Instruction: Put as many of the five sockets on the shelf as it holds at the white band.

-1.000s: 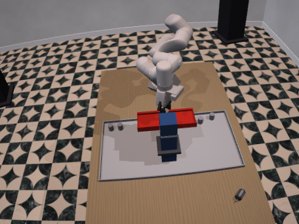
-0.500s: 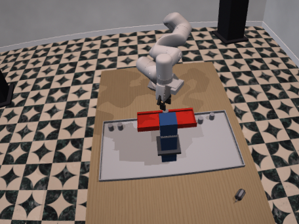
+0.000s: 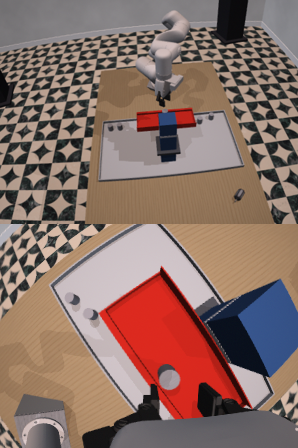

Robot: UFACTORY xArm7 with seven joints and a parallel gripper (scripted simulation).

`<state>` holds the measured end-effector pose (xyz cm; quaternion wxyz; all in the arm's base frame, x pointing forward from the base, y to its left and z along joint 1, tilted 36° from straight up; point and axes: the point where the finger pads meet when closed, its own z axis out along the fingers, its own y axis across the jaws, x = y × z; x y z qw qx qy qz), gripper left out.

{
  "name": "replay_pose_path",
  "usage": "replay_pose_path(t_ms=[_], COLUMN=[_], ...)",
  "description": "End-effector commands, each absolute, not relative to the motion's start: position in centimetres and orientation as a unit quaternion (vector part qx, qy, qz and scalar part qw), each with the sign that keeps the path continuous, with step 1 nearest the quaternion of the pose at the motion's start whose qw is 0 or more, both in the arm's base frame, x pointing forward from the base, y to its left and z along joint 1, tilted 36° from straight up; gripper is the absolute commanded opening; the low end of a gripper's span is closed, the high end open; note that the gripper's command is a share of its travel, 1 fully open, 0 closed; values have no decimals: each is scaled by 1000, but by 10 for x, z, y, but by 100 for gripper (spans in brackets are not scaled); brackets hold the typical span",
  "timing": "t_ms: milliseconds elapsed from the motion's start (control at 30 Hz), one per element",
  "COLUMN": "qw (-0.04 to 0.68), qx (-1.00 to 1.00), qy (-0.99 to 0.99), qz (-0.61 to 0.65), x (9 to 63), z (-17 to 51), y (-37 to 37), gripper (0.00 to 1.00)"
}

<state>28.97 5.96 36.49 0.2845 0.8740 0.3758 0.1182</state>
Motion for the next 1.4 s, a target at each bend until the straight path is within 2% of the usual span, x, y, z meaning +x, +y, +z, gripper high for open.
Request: replay_pose_path(t_ms=[0,433,467,900,1367], qw=[285,285,285,290,295], qx=[873,873,873,841,676], qy=[376,376,376,446,676], qz=[120,120,120,96,9], x=[289,289,289,281,253], z=[368,368,368,367,363], y=[61,61,61,67,84], gripper=[52,52,100,100,100])
